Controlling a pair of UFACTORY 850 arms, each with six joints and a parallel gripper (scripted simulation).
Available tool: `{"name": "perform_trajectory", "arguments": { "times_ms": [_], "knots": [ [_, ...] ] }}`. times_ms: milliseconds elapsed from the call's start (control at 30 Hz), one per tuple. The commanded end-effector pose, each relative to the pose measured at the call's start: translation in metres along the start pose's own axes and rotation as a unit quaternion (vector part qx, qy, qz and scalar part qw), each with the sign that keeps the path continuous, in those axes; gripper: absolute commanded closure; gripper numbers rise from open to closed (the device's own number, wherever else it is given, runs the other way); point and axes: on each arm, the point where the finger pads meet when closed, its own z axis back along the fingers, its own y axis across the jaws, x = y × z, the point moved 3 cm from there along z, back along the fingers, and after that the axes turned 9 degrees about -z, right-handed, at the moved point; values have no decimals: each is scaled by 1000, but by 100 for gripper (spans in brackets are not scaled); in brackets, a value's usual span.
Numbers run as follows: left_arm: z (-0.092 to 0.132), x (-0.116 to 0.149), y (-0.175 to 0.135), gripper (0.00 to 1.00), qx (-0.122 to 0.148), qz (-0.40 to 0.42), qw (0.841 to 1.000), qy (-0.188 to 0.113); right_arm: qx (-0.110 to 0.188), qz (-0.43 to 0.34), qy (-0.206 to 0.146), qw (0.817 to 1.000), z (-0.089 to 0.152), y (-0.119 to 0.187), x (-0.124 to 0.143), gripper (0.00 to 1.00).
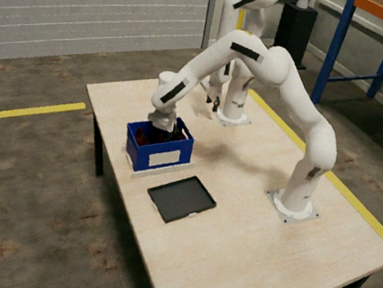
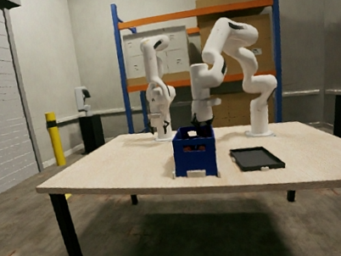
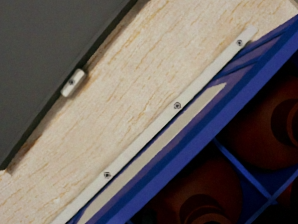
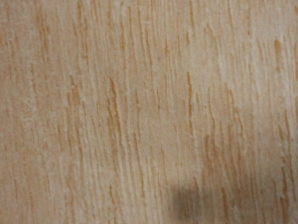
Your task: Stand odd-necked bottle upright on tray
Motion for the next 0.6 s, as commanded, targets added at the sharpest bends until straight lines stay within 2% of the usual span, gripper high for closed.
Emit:
{"name": "perform_trajectory", "arguments": {
  "times_ms": [0, 400, 567],
  "knots": [
    [10, 0, 0, 34, 1, 0, 1000, 0, 0, 0, 0, 1000, 0, 0, 0, 0],
    [50, 0, 0, 34, 1, 0, 1000, 0, 0, 0, 0, 1000, 0, 0, 0, 0],
    [57, 0, 0, 34, 1, 0, 1000, 0, 0, 0, 0, 1000, 0, 0, 0, 0]
  ]
}}
